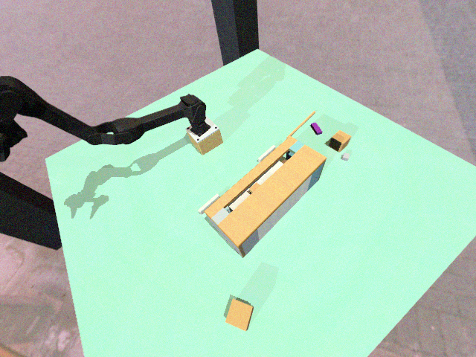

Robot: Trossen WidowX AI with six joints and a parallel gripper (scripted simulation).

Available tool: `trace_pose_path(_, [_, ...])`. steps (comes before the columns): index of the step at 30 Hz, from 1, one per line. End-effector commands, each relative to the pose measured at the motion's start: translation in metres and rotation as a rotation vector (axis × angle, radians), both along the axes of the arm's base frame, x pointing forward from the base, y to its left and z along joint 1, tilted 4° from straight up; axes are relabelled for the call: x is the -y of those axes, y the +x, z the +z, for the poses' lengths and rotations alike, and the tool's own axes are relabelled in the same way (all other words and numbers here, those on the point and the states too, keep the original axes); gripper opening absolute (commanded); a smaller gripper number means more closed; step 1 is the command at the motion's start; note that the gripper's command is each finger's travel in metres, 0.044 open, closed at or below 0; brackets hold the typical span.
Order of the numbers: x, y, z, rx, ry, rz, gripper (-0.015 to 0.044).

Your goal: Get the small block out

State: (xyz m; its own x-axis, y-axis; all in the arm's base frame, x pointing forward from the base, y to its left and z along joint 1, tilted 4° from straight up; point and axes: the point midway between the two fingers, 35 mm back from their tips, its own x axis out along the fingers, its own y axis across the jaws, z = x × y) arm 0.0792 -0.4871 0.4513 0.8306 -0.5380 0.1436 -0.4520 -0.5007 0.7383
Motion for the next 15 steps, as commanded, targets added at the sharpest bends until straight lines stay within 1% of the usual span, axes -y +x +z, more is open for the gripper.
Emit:
trace_pose_path(1, [0.000,-0.001,0.001,-0.001,-0.008,-0.007,0.0400])
trace_pose_path(3, [0.001,-0.010,0.008,-0.013,-0.072,-0.061,0.0400])
trace_pose_path(6, [-0.017,-0.040,0.047,0.005,-0.193,-0.167,0.0400])
trace_pose_path(10, [-0.053,-0.071,0.098,0.043,-0.326,-0.268,0.0400])
trace_pose_path(15, [-0.114,-0.080,0.159,0.070,-0.534,-0.371,0.0400])
